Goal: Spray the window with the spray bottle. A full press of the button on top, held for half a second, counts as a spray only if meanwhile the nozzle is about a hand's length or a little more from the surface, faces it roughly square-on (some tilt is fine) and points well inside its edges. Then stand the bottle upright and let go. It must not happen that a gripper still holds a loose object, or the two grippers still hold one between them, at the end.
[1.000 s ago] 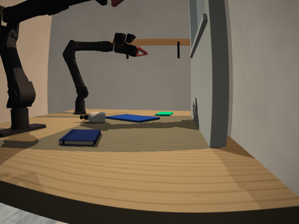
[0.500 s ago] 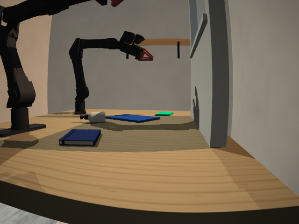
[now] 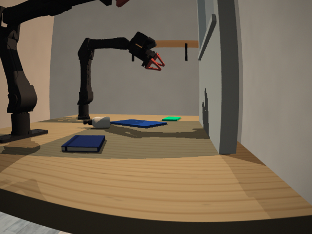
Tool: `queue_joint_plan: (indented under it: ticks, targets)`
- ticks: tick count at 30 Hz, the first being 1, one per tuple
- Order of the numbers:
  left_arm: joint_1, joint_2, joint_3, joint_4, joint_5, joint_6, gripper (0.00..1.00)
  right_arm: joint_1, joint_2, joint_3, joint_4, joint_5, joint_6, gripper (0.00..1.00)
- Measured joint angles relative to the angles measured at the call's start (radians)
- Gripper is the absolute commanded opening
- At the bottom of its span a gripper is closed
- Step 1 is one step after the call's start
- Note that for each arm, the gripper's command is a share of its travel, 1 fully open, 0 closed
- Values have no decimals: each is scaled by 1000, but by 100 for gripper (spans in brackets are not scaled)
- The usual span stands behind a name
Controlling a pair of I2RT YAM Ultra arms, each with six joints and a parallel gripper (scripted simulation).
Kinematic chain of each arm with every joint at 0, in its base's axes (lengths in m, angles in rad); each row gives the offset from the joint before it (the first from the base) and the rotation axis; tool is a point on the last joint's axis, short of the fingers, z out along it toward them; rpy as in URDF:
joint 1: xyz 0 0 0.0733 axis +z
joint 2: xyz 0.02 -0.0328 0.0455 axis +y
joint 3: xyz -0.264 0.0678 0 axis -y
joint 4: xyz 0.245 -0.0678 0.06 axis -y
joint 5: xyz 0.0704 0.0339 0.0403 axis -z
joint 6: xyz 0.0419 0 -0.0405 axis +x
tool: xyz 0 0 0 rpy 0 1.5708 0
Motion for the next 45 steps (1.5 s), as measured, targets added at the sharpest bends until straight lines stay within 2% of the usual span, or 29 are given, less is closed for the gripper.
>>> queue_joint_plan:
  ticks: [45]
  targets:
    - [-634, 532, 417, -558, -187, 615, 59, 0, 0, 0, 0, 0, 0, 100]
